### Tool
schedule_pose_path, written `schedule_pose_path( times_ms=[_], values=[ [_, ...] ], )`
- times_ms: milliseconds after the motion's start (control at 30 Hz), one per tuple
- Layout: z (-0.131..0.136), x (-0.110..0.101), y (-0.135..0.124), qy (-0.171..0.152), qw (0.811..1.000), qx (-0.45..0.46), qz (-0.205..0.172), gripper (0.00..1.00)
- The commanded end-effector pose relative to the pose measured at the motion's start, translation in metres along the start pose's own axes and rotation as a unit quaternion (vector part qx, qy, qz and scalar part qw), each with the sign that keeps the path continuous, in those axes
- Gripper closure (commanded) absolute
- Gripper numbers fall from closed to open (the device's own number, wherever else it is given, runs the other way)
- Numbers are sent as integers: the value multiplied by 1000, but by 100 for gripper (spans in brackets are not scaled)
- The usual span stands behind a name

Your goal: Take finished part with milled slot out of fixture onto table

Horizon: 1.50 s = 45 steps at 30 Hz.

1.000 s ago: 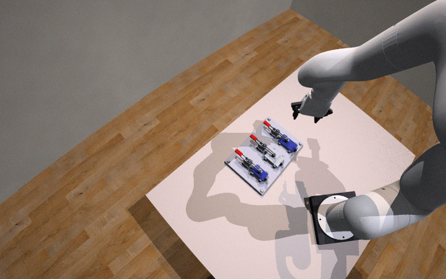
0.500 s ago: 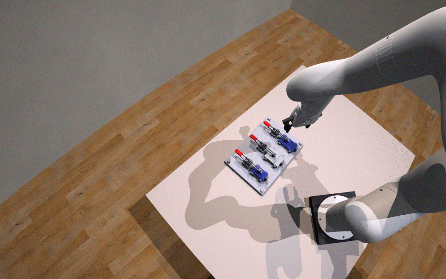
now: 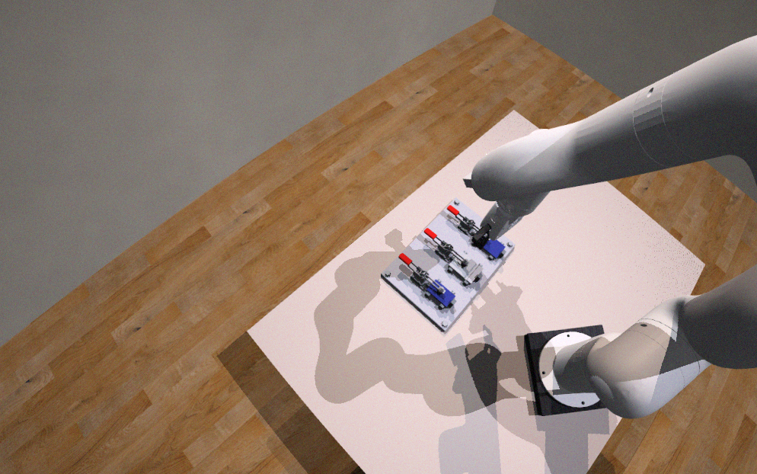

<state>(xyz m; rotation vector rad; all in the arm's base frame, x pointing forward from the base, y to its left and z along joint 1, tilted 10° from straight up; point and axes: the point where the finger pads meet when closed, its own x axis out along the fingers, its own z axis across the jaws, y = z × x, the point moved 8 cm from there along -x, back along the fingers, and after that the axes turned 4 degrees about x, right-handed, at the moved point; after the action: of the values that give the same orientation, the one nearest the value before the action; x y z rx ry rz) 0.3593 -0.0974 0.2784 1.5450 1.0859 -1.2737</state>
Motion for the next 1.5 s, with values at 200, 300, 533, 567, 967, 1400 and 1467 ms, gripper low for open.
schedule_pose_path(
  times_ms=[200, 300, 533, 567, 967, 1400, 1467],
  values=[
    [-11, 1, -5, 6, 999, -48, 5, 0],
    [-11, 1, -5, 6, 999, -48, 5, 0],
    [-19, 2, -9, 7, 997, -80, 5, 0],
    [-21, 2, -10, 7, 996, -87, 5, 0],
    [-21, 2, -10, 7, 996, -90, 5, 0],
    [-21, 2, -10, 7, 996, -90, 5, 100],
    [-21, 2, -10, 7, 996, -90, 5, 100]
  ],
)
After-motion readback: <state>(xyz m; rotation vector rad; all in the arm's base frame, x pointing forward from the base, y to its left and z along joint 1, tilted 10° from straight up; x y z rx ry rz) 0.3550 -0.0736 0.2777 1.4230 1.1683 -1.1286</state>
